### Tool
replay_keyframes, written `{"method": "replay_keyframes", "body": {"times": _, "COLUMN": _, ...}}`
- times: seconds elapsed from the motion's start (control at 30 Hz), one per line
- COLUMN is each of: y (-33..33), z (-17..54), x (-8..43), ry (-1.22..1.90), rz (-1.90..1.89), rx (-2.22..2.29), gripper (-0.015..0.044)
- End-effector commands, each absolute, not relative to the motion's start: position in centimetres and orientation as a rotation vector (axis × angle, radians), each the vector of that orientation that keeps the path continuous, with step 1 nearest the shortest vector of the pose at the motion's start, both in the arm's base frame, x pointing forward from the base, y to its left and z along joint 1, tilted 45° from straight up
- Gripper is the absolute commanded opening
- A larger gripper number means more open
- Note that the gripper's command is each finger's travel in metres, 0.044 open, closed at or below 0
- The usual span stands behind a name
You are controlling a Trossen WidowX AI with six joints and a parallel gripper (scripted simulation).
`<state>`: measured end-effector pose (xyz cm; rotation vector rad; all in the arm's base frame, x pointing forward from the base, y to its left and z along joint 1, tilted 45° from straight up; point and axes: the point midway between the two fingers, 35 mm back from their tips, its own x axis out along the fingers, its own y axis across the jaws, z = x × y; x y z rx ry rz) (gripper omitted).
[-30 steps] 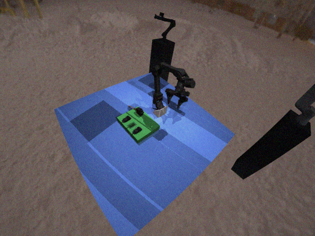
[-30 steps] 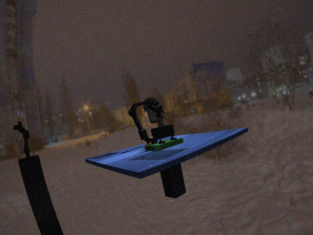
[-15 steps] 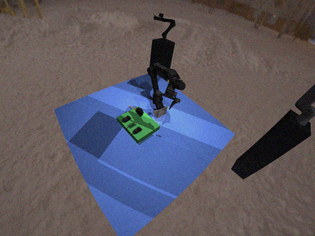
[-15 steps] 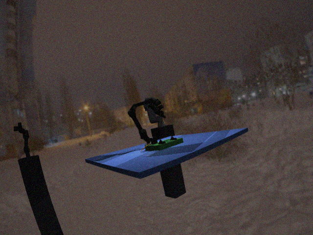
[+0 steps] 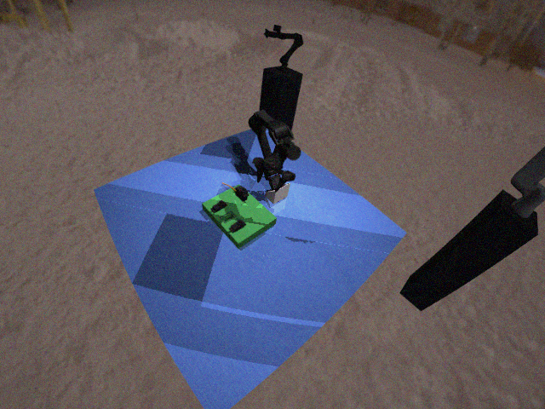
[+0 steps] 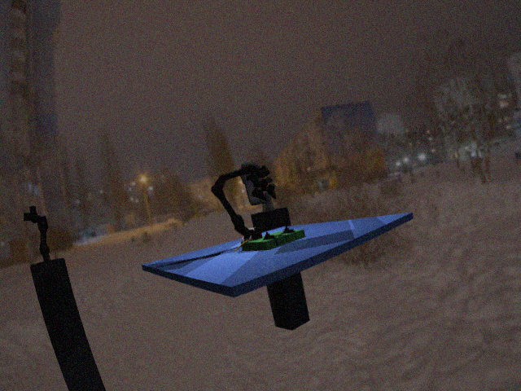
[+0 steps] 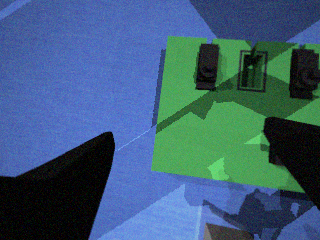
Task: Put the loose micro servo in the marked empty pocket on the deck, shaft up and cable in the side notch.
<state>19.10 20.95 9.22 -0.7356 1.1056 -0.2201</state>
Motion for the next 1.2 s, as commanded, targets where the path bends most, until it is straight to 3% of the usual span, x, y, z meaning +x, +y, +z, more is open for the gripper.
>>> {"method": "replay_keyframes", "body": {"times": 0.0, "y": 19.2, "z": 9.5, "x": 19.7, "ry": 1.117, "rz": -0.32, "rx": -0.637, "gripper": 0.044}}
{"method": "replay_keyframes", "body": {"times": 1.17, "y": 5.3, "z": 12.7, "x": 21.2, "ry": 0.873, "rz": -1.185, "rx": 0.281, "gripper": 0.044}}
